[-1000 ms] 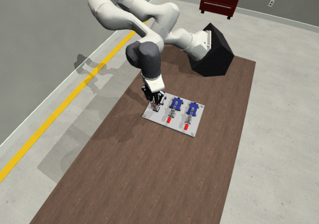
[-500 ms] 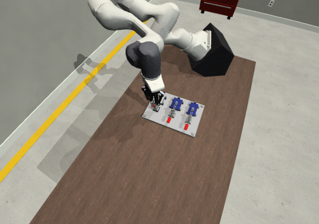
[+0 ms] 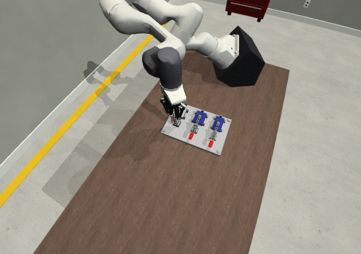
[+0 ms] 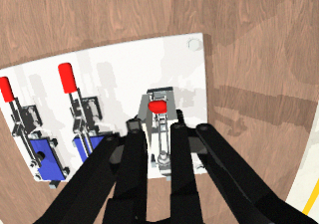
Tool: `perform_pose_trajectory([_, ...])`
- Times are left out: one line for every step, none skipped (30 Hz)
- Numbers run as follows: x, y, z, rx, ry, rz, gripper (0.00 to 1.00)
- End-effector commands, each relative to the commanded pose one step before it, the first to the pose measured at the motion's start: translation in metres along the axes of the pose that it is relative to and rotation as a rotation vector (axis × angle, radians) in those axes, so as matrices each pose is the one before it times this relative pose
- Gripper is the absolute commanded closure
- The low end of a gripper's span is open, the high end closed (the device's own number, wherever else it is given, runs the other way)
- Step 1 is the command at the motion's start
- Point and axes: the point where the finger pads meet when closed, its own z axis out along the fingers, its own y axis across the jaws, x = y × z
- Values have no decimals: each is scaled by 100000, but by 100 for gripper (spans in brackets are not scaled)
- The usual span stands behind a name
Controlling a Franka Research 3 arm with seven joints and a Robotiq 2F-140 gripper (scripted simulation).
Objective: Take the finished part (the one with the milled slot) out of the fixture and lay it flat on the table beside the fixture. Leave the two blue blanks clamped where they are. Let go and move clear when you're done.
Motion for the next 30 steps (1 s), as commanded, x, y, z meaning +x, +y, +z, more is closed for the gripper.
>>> perform_pose_trajectory([-1015, -49, 262, -476, -2048, 357, 100])
perform_pose_trajectory([0, 0, 0, 0, 0, 0, 100])
perform_pose_trajectory([0, 0, 0, 0, 0, 0, 100])
perform_pose_trajectory([0, 0, 0, 0, 0, 0, 100])
perform_pose_trajectory([-2, 0, 0, 0, 0, 0, 100])
perform_pose_trajectory([-4, 0, 0, 0, 0, 0, 100])
perform_pose_trajectory([-7, 0, 0, 0, 0, 0, 100])
perform_pose_trajectory([-11, 0, -1, 0, 0, 0, 100])
perform_pose_trajectory([-15, 0, -1, 0, 0, 0, 100])
perform_pose_trajectory([-19, 0, -1, 0, 0, 0, 100])
perform_pose_trajectory([-22, 0, -1, 0, 0, 0, 100])
perform_pose_trajectory([-25, 0, -1, 0, 0, 0, 100])
perform_pose_trajectory([-27, 0, -1, 0, 0, 0, 100])
perform_pose_trajectory([-29, 0, -1, 0, 0, 0, 100])
perform_pose_trajectory([-30, 0, -2, 0, 0, 0, 100])
perform_pose_trajectory([0, 0, 0, 0, 0, 0, 100])
perform_pose_trajectory([0, 0, 0, 0, 0, 0, 100])
perform_pose_trajectory([-30, 0, -2, 0, 0, 0, 100])
perform_pose_trajectory([-29, 0, -1, 0, 0, 0, 100])
perform_pose_trajectory([-27, 0, -1, 0, 0, 0, 100])
perform_pose_trajectory([-25, 0, -1, 0, 0, 0, 100])
perform_pose_trajectory([-22, 0, -1, 0, 0, 0, 100])
perform_pose_trajectory([-19, 0, -1, 0, 0, 0, 100])
perform_pose_trajectory([-15, 0, -1, 0, 0, 0, 100])
perform_pose_trajectory([-11, 0, -1, 0, 0, 0, 100])
perform_pose_trajectory([-7, 0, 0, 0, 0, 0, 100])
perform_pose_trajectory([-4, 0, 0, 0, 0, 0, 100])
perform_pose_trajectory([-2, 0, 0, 0, 0, 0, 100])
perform_pose_trajectory([0, 0, 0, 0, 0, 0, 100])
perform_pose_trajectory([0, 0, 0, 0, 0, 0, 100])
